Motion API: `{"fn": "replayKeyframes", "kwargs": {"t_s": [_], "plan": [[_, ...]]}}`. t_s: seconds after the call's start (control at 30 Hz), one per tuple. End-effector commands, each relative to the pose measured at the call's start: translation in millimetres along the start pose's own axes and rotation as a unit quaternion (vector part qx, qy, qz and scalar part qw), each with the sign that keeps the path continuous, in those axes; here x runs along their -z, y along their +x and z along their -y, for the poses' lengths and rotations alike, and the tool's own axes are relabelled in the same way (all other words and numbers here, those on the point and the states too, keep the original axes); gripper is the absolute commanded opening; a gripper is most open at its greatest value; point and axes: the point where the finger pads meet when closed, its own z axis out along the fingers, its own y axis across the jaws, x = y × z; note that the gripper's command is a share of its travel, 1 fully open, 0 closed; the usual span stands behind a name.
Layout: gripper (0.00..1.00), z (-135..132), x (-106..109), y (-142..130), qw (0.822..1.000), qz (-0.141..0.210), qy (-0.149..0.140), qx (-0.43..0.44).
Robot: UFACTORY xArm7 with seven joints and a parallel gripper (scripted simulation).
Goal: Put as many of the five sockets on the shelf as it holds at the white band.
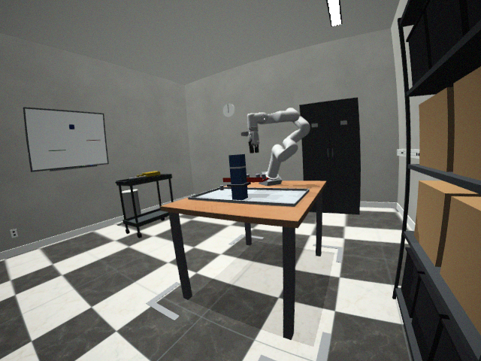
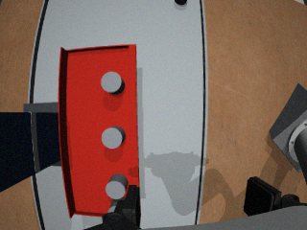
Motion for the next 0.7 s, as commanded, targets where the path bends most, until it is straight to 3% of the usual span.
{"fn": "replayKeyframes", "kwargs": {"t_s": [0.0,0.17,0.23,0.33,0.4,0.43,0.5,0.53,0.6,0.63,0.67], "plan": [[1.0,-36,5,27,1.0,0.003,0.003,0.004],[1.0,-45,5,31,1.0,0.005,0.004,0.004],[1.0,-50,13,32,1.0,0.008,0.019,-0.008],[1.0,-73,56,30,0.993,0.025,0.1,-0.065],[1.0,-73,56,30,0.993,0.025,0.1,-0.065],[1.0,-87,76,27,0.985,0.033,0.142,-0.088],[1.0,-87,76,27,0.985,0.033,0.142,-0.088],[1.0,-103,96,21,0.975,0.042,0.187,-0.11],[1.0,-103,96,21,0.975,0.042,0.187,-0.11],[1.0,-120,115,13,0.962,0.05,0.234,-0.129],[1.0,-120,115,13,0.962,0.05,0.234,-0.129]]}}
